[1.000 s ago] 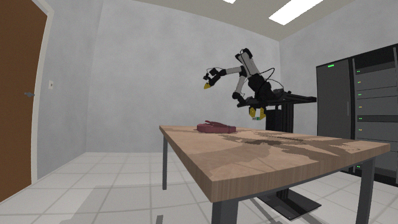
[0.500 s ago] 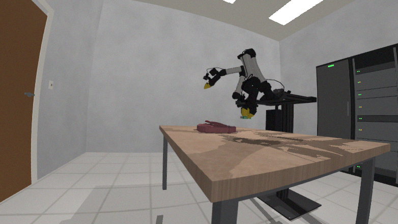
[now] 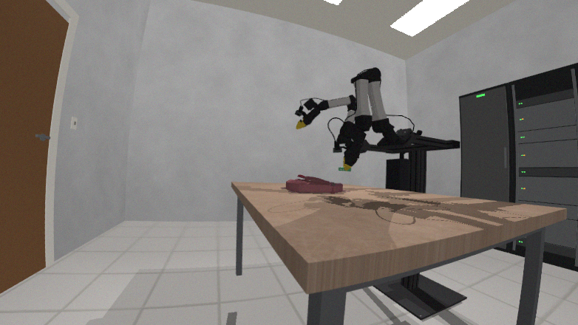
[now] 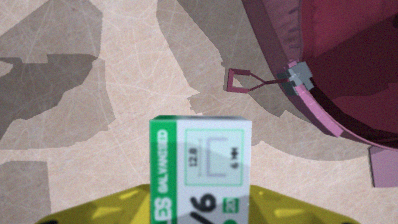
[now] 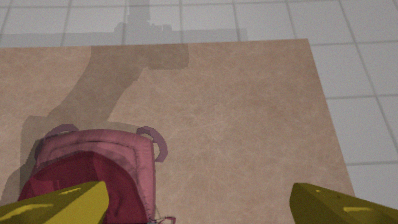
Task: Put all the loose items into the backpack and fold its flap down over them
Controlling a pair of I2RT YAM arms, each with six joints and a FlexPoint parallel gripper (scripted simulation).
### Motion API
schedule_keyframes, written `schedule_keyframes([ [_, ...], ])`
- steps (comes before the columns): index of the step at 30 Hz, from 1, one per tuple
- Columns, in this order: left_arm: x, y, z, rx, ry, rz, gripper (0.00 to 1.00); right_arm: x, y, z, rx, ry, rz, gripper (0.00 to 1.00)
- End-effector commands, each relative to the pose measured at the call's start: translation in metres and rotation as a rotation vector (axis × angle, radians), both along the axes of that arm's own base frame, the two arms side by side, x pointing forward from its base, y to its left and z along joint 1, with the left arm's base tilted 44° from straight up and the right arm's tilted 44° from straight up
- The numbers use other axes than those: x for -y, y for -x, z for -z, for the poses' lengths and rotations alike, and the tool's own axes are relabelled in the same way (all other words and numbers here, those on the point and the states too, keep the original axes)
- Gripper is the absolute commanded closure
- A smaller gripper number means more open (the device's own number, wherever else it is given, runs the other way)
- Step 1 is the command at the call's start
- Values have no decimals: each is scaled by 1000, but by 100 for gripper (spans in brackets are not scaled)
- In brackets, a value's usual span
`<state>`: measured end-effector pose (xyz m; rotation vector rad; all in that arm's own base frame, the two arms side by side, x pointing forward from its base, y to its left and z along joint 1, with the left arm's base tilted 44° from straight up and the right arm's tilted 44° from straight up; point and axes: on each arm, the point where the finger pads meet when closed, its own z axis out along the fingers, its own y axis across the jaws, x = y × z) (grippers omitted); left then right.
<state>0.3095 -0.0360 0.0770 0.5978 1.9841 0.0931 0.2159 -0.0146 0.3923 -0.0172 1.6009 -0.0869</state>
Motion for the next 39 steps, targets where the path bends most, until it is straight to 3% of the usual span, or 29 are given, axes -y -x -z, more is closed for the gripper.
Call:
schedule_keyframes([
  [1,20,-3,-1,30,-158,56,71,-1,3,-5,17,3,-3,10],
  [19,167,18,30,3,-604,532,71,-1,3,-5,17,3,-3,10],
  [39,164,-19,61,16,-585,521,71,-1,3,-5,17,3,-3,10],
])
